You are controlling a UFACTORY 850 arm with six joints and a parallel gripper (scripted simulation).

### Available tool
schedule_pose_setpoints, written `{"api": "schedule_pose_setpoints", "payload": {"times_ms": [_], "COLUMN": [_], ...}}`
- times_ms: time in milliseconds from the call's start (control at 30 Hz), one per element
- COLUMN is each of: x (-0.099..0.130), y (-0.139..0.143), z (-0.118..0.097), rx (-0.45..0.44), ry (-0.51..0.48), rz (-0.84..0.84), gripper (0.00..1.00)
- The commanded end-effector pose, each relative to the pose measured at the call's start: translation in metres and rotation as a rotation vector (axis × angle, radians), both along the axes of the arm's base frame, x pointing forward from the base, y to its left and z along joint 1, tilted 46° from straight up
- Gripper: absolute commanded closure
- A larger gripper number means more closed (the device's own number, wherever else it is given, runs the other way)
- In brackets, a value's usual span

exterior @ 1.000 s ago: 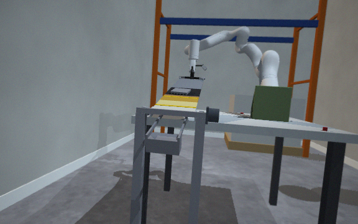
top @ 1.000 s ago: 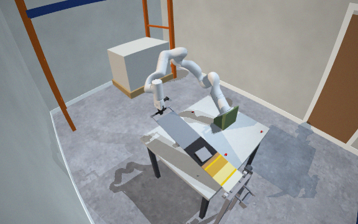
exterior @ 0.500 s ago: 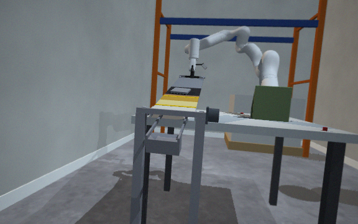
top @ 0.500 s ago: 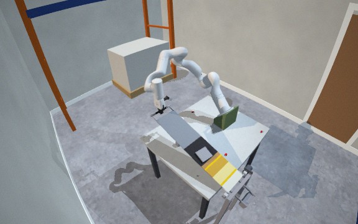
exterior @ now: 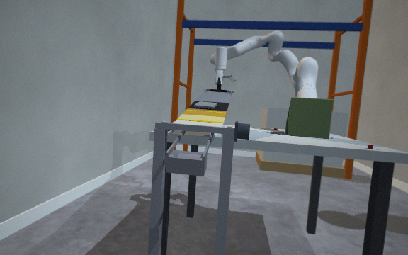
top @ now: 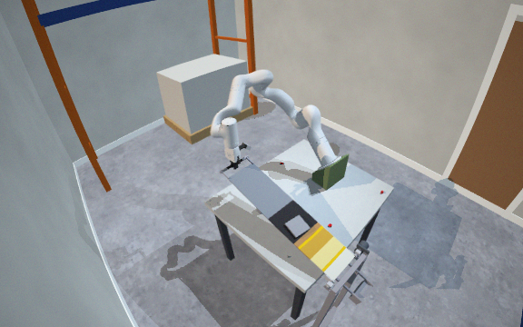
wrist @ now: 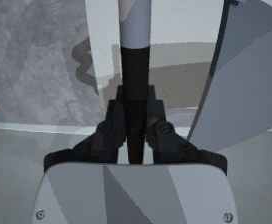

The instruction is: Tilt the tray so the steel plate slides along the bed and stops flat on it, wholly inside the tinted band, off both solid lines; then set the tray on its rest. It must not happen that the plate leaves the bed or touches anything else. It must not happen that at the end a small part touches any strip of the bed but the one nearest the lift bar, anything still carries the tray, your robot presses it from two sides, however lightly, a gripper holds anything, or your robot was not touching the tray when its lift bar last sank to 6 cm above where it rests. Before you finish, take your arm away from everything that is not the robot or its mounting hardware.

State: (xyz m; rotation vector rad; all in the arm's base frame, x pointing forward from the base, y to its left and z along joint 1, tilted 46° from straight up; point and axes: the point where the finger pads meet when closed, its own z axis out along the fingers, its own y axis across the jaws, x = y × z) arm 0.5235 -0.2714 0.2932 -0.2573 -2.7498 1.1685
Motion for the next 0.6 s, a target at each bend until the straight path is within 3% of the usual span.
{"api": "schedule_pose_setpoints", "payload": {"times_ms": [0,100,300,467,567], "x": [0.001,0.001,0.018,0.003,0.002], "y": [-0.001,-0.001,0.069,0.008,0.003], "z": [0.000,0.000,0.037,0.005,0.002], "rx": [0.000,0.000,0.000,0.000,0.000], "ry": [-0.002,-0.002,-0.002,-0.002,-0.002], "rz": [0.001,0.001,0.001,0.001,0.001], "gripper": [1.00,1.00,1.00,1.00,1.00]}}
